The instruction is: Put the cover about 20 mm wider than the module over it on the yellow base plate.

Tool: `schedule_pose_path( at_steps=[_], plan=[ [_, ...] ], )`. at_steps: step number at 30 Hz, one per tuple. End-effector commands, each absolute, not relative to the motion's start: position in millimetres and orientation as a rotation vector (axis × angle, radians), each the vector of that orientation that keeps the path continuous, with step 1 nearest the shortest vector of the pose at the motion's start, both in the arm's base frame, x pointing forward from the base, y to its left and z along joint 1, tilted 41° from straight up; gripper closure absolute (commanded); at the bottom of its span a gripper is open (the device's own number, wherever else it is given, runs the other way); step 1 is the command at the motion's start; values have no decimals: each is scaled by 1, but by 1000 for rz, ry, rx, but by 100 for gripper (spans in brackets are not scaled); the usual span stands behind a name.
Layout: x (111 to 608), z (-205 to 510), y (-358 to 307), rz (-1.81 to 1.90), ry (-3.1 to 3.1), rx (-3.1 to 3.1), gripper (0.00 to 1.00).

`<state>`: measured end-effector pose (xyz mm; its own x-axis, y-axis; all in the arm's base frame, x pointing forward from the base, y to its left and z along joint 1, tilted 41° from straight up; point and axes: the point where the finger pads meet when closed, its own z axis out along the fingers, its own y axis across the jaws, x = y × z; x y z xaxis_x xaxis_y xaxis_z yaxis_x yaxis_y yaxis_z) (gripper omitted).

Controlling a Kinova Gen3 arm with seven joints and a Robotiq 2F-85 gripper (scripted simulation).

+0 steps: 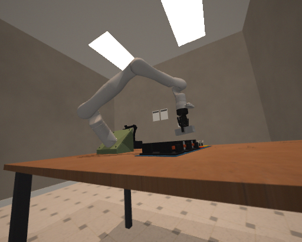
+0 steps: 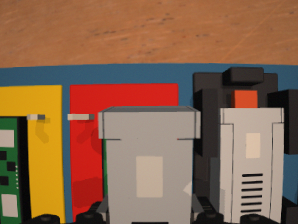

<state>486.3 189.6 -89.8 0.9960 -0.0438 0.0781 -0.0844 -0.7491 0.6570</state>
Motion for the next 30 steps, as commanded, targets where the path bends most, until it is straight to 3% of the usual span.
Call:
schedule_pose_path(
  at_steps=[1, 30],
  plan=[
    [488, -104, 204, 76, -88, 2420, 100],
    [496, -173, 267, 76, -88, 2419, 100]
  ],
)
